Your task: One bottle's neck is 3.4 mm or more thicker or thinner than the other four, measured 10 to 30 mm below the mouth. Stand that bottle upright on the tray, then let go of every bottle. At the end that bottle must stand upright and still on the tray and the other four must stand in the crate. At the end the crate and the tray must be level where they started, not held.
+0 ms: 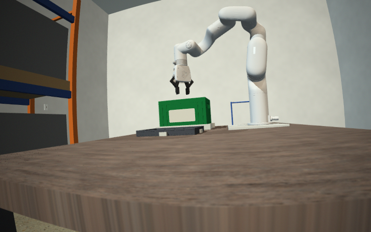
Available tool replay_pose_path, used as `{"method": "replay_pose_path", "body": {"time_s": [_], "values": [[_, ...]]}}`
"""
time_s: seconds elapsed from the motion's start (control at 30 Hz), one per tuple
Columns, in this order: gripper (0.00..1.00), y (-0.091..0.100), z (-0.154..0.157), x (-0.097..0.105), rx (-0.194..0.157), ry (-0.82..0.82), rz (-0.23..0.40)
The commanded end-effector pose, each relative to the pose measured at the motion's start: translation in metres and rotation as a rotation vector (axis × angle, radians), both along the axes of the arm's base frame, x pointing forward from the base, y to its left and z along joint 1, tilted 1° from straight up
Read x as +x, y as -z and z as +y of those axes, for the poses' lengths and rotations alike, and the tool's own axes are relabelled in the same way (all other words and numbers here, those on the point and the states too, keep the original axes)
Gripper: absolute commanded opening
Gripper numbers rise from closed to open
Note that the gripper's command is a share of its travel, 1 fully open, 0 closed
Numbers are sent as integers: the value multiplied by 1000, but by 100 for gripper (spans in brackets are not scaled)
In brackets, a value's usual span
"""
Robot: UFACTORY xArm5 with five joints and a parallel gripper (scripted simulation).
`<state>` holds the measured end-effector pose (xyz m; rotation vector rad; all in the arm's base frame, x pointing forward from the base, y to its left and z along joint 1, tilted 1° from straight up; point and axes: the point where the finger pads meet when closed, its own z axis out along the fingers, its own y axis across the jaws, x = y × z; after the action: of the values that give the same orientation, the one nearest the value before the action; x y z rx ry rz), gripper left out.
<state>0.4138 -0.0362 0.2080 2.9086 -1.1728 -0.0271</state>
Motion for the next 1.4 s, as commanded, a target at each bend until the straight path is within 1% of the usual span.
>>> {"method": "replay_pose_path", "body": {"time_s": [0.0,0.2,0.43,0.47,1.37], "values": [[65,-10,0,1,0,0,-4],[65,-17,0,1,0,0,-4],[65,-18,0,1,0,0,-4],[0,-18,0,1,0,0,-4],[0,-18,0,1,0,0,-4]]}}
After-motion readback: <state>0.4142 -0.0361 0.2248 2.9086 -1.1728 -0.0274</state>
